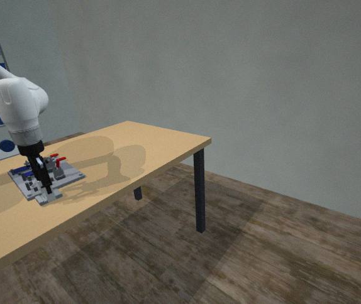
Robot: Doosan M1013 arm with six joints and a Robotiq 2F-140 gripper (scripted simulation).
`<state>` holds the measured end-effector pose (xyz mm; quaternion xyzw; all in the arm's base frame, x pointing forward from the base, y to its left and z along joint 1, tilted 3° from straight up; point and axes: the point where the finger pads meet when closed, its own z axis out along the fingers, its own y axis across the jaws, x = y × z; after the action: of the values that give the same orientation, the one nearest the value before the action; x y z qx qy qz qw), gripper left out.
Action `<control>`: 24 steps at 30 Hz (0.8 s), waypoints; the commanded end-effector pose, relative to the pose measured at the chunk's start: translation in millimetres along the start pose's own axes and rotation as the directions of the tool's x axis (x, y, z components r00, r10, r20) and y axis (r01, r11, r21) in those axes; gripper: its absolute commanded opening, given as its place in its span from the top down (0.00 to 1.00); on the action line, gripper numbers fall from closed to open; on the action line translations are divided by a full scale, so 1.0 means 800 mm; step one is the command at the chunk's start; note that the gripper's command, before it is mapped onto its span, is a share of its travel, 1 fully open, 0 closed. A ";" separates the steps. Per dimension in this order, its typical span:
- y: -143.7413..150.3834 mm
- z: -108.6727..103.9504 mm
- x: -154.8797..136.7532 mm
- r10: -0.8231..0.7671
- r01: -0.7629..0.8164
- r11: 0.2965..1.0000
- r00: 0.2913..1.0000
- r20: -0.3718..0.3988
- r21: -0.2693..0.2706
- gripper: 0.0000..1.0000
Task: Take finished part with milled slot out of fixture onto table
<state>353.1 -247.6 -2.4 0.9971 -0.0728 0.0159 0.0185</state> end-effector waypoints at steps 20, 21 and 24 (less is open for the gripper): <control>0.002 0.007 0.000 0.006 -0.006 1.000 1.000 0.000 -0.003 1.00; 0.002 0.008 0.000 0.006 -0.006 1.000 1.000 0.000 -0.003 1.00; 0.002 0.009 0.000 0.006 -0.006 1.000 1.000 0.000 -0.003 1.00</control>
<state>353.9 -248.2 -6.5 0.9970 -0.0729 0.0162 0.0187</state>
